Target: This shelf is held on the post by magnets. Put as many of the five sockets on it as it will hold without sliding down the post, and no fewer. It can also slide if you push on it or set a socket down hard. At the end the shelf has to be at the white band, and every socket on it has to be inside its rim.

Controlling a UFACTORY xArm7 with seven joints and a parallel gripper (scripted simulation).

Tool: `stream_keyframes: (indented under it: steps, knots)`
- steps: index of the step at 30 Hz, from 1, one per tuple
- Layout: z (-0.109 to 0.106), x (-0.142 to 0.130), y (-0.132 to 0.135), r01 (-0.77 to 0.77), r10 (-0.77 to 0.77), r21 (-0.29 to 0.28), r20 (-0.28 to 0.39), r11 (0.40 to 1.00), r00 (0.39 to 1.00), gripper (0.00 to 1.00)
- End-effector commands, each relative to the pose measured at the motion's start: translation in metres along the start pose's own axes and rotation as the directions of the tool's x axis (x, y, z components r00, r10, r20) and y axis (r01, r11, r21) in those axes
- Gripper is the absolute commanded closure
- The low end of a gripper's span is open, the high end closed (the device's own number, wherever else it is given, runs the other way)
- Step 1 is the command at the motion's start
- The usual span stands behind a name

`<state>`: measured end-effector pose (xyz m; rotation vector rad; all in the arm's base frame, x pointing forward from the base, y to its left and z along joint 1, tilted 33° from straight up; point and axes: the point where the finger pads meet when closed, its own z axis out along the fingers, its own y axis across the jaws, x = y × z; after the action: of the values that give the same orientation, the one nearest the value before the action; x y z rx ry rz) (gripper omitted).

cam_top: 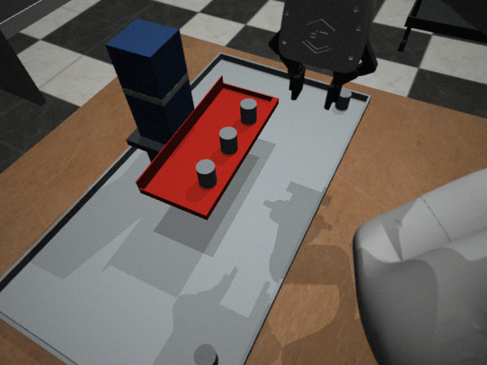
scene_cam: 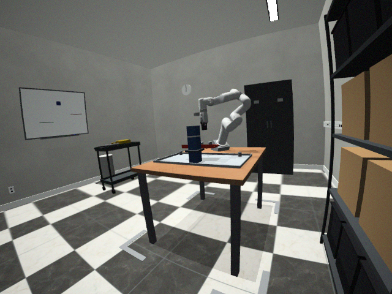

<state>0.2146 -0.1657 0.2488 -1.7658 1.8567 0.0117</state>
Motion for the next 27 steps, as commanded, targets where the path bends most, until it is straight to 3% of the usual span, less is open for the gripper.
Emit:
stream_keyframes:
  steps: [1, 10, 13, 15, 16, 18, 19, 27]
  knots:
    - [0.004, 0.020, 0.002, 0.005, -0.005, -0.008, -0.006, 1.000, 1.000, 0.53]
    - [0.005, 0.020, 0.000, 0.005, -0.005, -0.008, -0.006, 1.000, 1.000, 0.53]
    - [0.027, 0.025, -0.041, 0.006, -0.006, -0.011, -0.012, 1.000, 1.000, 0.53]
    - [0.027, 0.025, -0.041, 0.006, -0.006, -0.011, -0.012, 1.000, 1.000, 0.53]
    - [0.042, 0.025, -0.063, 0.007, -0.007, -0.010, -0.011, 1.000, 1.000, 0.53]
    - [0.042, 0.025, -0.063, 0.007, -0.007, -0.010, -0.011, 1.000, 1.000, 0.53]
    - [0.056, 0.023, -0.082, 0.007, -0.007, -0.009, -0.009, 1.000, 1.000, 0.53]
    - [0.074, 0.018, -0.103, 0.006, -0.006, -0.007, -0.004, 1.000, 1.000, 0.53]
